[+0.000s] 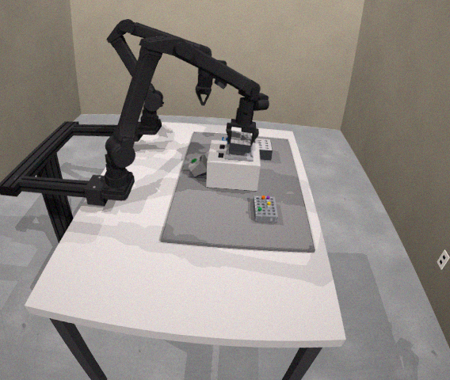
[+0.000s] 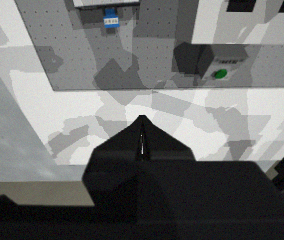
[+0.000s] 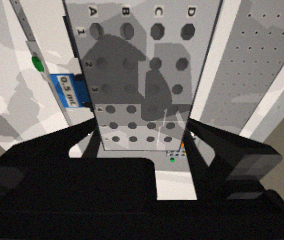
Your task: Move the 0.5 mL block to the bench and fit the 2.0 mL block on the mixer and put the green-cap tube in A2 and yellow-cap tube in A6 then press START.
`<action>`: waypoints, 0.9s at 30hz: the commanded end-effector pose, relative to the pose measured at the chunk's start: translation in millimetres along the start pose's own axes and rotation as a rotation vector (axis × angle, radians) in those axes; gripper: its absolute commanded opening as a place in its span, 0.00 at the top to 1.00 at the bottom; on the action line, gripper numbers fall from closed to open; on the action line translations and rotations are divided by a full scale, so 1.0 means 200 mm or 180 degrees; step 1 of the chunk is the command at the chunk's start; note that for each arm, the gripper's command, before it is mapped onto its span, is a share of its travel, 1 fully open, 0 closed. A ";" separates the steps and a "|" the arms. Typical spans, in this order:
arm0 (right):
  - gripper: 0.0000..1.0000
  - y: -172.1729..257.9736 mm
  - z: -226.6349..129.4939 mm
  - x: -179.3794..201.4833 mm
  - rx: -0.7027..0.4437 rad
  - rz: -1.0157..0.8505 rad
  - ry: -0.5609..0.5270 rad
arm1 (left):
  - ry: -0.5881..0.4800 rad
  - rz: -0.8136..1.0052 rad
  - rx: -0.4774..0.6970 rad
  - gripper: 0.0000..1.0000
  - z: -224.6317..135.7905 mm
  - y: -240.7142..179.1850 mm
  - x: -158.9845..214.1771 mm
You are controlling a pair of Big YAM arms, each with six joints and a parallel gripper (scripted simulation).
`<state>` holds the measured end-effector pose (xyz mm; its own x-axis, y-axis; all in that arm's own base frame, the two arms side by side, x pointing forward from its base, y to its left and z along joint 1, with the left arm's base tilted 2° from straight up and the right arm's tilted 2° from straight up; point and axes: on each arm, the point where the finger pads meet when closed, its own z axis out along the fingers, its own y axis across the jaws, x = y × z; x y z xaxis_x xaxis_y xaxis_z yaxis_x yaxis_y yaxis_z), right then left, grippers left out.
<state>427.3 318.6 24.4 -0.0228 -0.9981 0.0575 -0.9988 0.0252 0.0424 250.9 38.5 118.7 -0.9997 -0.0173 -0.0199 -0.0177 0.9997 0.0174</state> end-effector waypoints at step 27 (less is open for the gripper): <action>1.00 -0.07 -0.26 -0.11 0.0355 0.0004 -0.0260 | -0.0164 0.0031 -0.0007 1.00 -0.10 0.00 -0.09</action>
<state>427.3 318.7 26.0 -0.0239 -0.9981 0.0567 -0.9993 0.0255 0.0279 249.5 38.3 117.3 -0.9997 -0.0173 -0.0161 -0.0176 0.9997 0.0169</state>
